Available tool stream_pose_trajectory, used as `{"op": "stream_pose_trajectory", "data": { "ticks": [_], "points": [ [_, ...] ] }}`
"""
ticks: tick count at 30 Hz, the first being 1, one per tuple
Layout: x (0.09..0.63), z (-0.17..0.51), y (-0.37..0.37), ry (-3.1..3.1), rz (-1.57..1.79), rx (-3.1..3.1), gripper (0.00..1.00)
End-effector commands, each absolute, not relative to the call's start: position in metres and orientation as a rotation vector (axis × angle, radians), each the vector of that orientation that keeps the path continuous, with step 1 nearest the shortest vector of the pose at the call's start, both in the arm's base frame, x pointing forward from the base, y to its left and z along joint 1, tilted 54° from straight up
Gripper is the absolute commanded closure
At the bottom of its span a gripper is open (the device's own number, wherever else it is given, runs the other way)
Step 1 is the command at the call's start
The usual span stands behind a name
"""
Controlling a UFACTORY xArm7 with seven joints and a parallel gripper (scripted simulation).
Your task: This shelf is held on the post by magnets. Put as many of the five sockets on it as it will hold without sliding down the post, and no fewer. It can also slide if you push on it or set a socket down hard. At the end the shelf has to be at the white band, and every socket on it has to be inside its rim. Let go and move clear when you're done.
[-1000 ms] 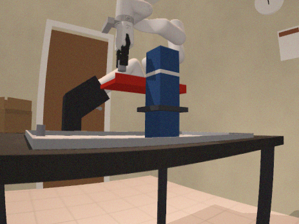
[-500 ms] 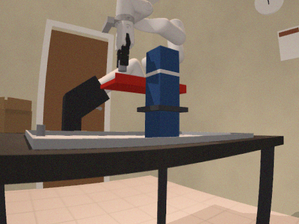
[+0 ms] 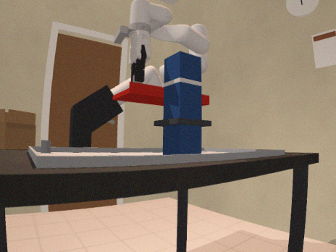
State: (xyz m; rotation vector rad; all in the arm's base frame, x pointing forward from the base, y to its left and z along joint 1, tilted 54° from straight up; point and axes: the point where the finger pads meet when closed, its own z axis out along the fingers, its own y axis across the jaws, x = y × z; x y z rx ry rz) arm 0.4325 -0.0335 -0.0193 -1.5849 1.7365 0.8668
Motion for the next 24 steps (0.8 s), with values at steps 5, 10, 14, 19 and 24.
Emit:
{"op": "stream_pose_trajectory", "data": {
  "ticks": [5, 10, 14, 19, 24],
  "points": [
    [0.433, -0.019, -0.035, 1.74, 0.859, -1.583, 1.0],
    [0.433, -0.027, -0.025, 1.74, 0.859, -1.583, 1.0],
    [0.434, -0.029, -0.023, 1.74, 0.859, -1.583, 1.0],
    [0.434, -0.029, -0.023, 1.74, 0.859, -1.583, 1.0],
    [0.434, -0.029, -0.023, 1.74, 0.859, -1.583, 1.0]
  ]
}}
